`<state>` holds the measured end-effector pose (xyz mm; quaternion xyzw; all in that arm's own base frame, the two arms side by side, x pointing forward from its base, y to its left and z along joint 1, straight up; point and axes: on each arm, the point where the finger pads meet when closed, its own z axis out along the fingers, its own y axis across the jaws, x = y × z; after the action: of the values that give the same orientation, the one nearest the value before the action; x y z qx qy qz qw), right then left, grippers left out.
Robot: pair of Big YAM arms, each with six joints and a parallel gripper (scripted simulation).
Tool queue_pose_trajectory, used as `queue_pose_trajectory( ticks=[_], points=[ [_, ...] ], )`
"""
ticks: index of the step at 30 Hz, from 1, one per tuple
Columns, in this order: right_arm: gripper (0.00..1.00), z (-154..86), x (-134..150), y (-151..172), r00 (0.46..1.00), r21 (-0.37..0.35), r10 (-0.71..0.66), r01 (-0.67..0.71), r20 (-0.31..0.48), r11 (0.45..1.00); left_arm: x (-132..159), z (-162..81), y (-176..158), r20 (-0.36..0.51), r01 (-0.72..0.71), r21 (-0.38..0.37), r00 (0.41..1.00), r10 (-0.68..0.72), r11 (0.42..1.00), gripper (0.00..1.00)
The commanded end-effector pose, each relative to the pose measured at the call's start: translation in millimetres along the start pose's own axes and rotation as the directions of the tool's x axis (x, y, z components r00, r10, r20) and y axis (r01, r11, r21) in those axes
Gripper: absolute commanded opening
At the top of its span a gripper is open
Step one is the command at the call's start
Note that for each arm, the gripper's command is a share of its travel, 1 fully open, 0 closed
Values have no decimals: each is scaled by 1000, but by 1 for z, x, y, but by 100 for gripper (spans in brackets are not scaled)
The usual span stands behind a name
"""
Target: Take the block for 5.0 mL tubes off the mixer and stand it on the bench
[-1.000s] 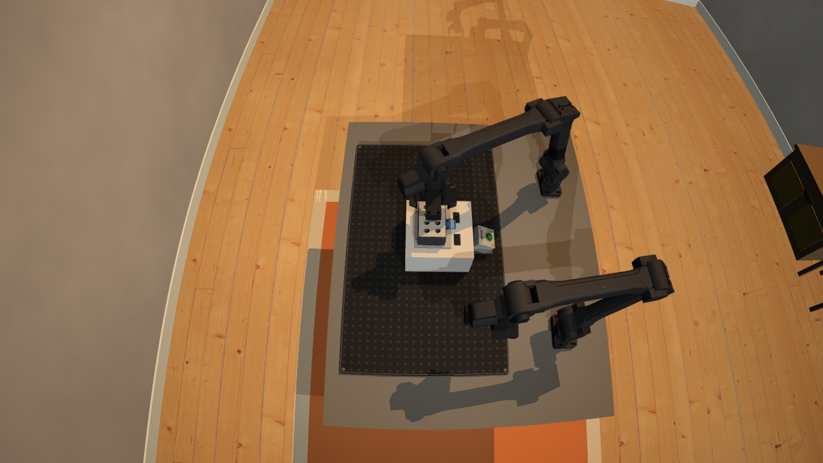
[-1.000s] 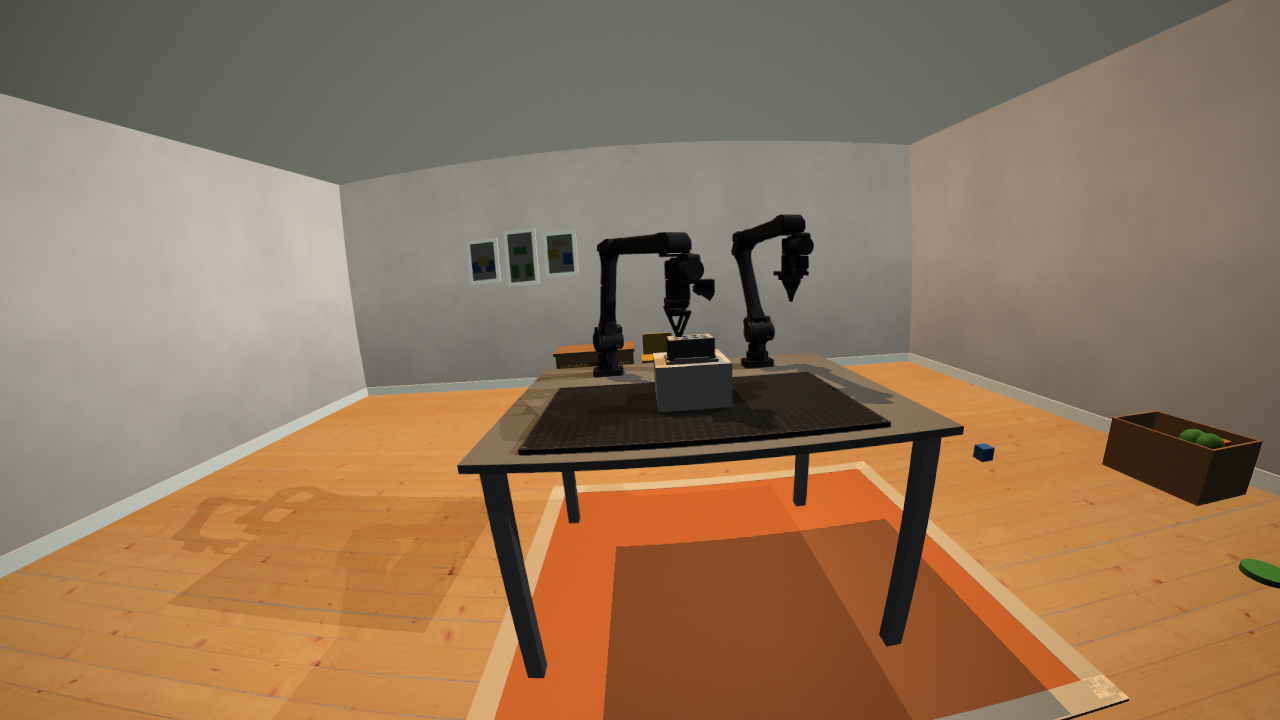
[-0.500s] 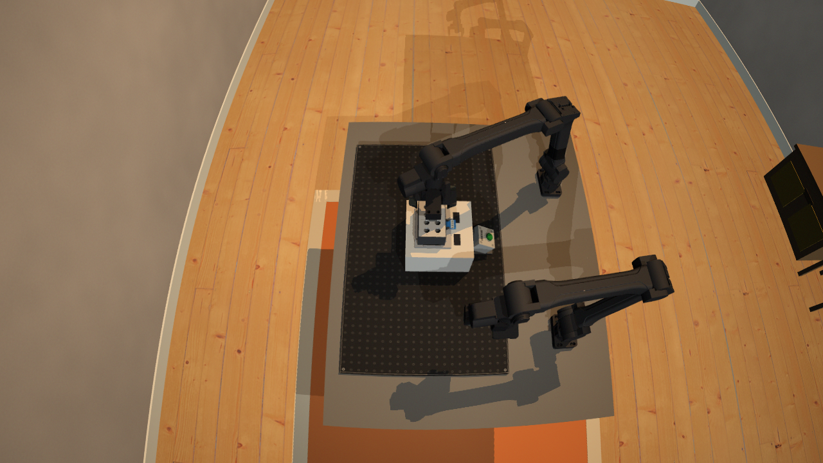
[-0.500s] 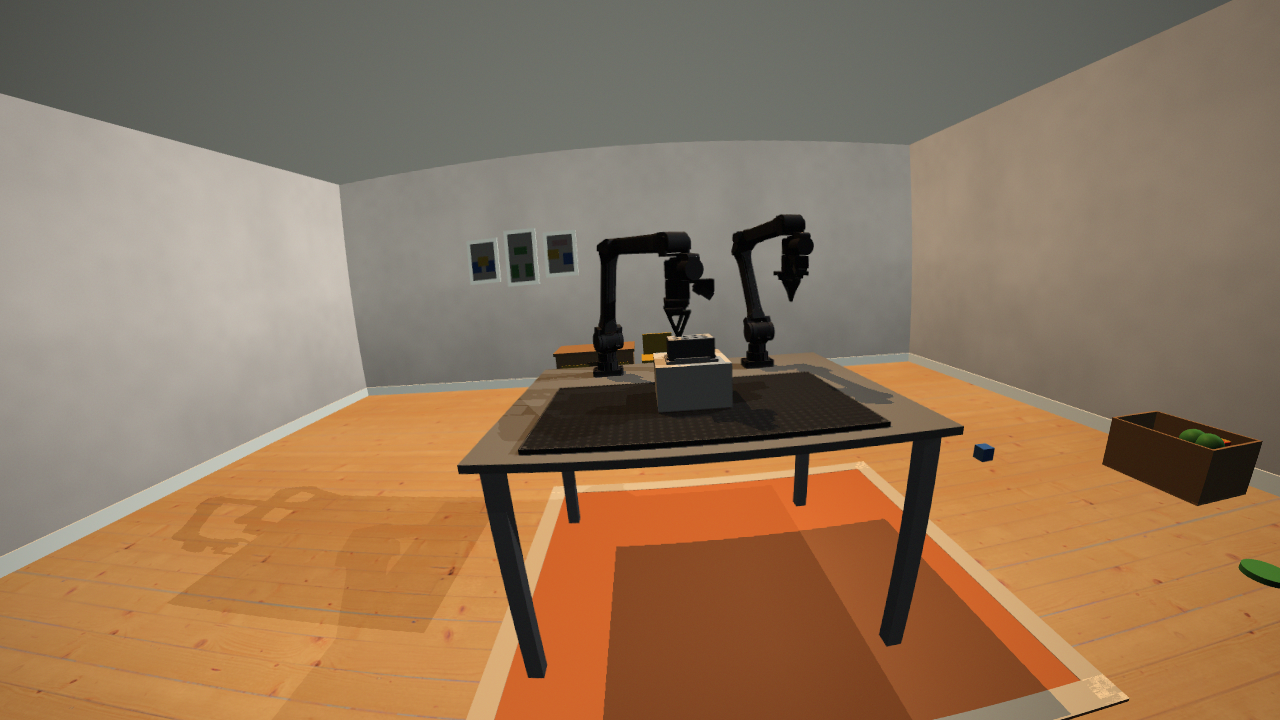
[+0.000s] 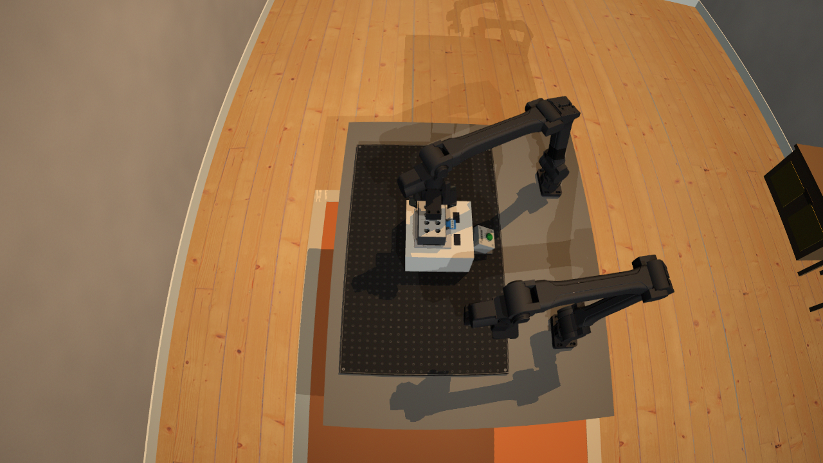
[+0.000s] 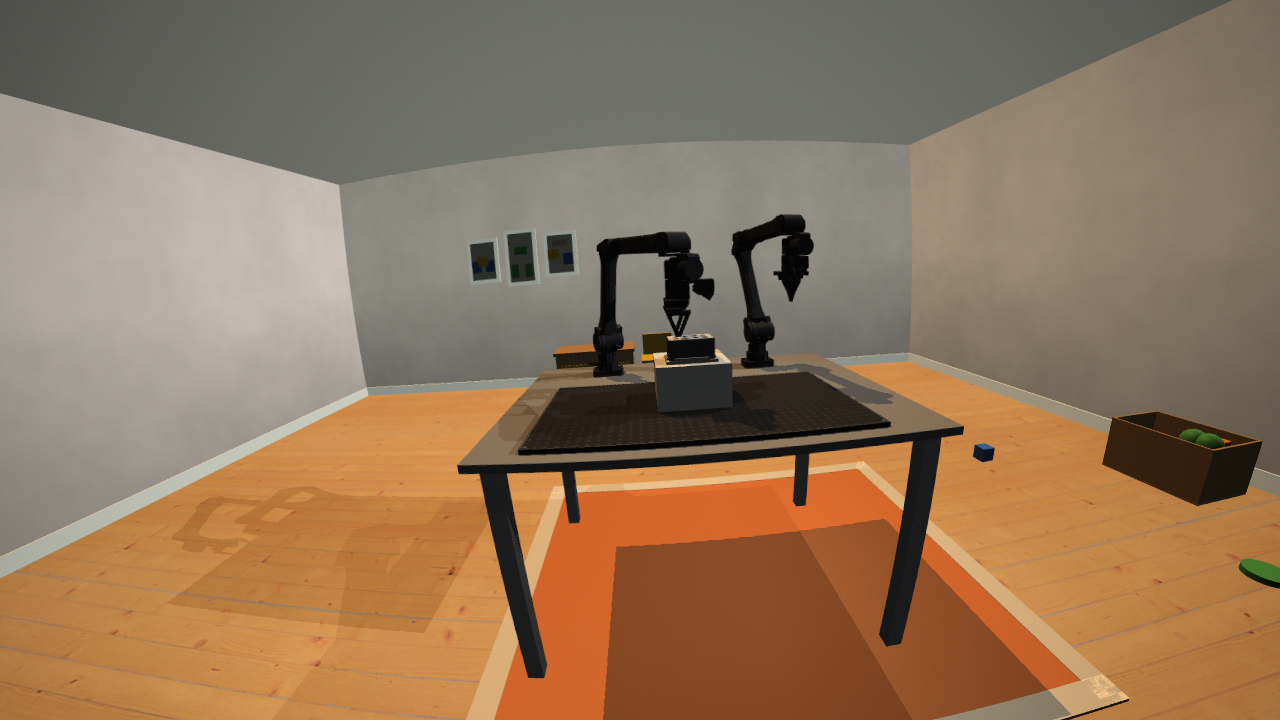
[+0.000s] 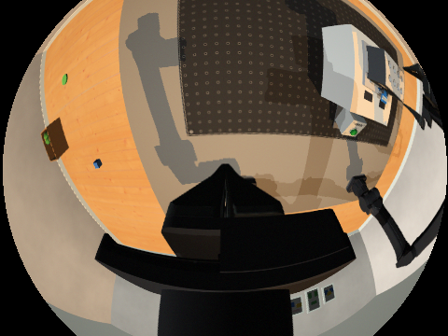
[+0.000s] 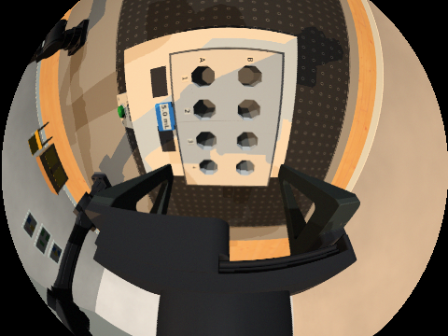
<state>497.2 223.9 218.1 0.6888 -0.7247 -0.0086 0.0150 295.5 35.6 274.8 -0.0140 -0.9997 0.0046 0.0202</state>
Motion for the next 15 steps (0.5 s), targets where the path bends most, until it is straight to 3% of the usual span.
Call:
queue_pose_trajectory(
  ticks=[1, 15],
  points=[
    [100, -19, -5, -18, 1000, 41, 1, -2, 20, 999, -8, -30, 2, 66, 7, -8, 998, -7, 1000, 0],
    [100, -8, -3, -12, 1000, 31, 1, -1, 15, 1000, 1, -10, 0, 14, 9, -1, 1000, -9, 1000, 0]
  ],
)
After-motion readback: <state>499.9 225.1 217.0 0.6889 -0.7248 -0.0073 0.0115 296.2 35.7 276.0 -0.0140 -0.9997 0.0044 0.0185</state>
